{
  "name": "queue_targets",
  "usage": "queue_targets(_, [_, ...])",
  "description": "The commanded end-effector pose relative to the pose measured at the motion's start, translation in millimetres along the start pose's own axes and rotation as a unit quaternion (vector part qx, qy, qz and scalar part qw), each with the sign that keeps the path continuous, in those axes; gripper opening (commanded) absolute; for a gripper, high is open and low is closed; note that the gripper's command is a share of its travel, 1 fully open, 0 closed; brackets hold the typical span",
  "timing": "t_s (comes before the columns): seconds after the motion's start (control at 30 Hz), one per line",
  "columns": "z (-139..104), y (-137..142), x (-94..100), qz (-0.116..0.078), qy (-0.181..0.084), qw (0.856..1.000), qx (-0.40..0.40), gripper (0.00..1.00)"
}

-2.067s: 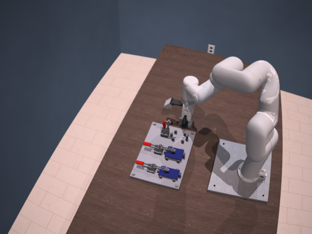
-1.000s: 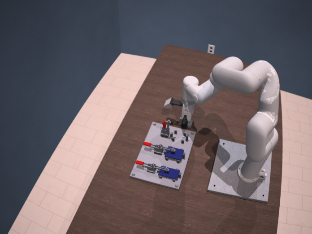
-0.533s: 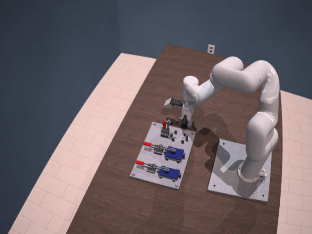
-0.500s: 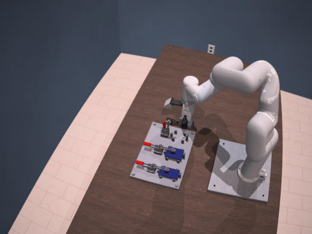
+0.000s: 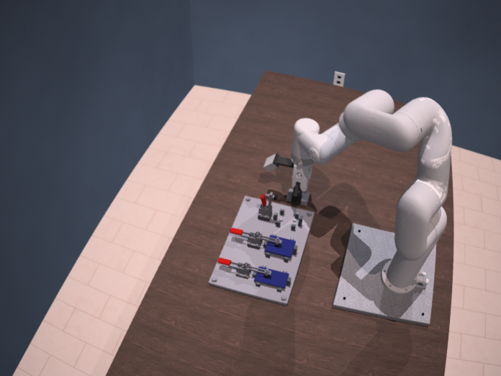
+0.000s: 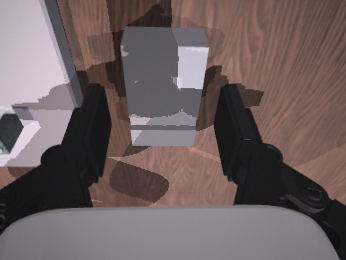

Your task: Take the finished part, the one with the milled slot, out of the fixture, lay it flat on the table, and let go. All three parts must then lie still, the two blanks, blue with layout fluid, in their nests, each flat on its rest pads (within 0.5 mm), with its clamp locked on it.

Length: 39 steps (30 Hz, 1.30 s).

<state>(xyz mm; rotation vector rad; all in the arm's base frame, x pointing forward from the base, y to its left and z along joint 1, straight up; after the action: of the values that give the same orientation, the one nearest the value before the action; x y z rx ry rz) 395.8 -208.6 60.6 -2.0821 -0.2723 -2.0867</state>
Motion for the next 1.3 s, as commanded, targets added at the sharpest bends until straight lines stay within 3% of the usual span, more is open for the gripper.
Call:
queue_targets(0.0, [0.9, 0.8, 16.3, -0.001, 0.001, 1.000, 0.000, 0.69])
queue_targets(0.67, [0.9, 0.5, 80.1, -0.001, 0.001, 1.000, 0.000, 0.69])
queue_targets(1.27, [0.9, 0.4, 87.6, -0.001, 0.001, 1.000, 0.000, 0.69])
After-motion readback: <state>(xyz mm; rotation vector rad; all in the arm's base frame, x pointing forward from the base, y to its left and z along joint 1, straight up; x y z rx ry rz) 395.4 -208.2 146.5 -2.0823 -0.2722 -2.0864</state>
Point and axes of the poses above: the point where the finger pads meet when closed, its own x axis back along the fingers, its own y axis across the jaws, z = x × y, the point moved 4 cm from there along x, back along the fingers, and after that the axes turned 12 degrees about x, right-handed, at the moved point
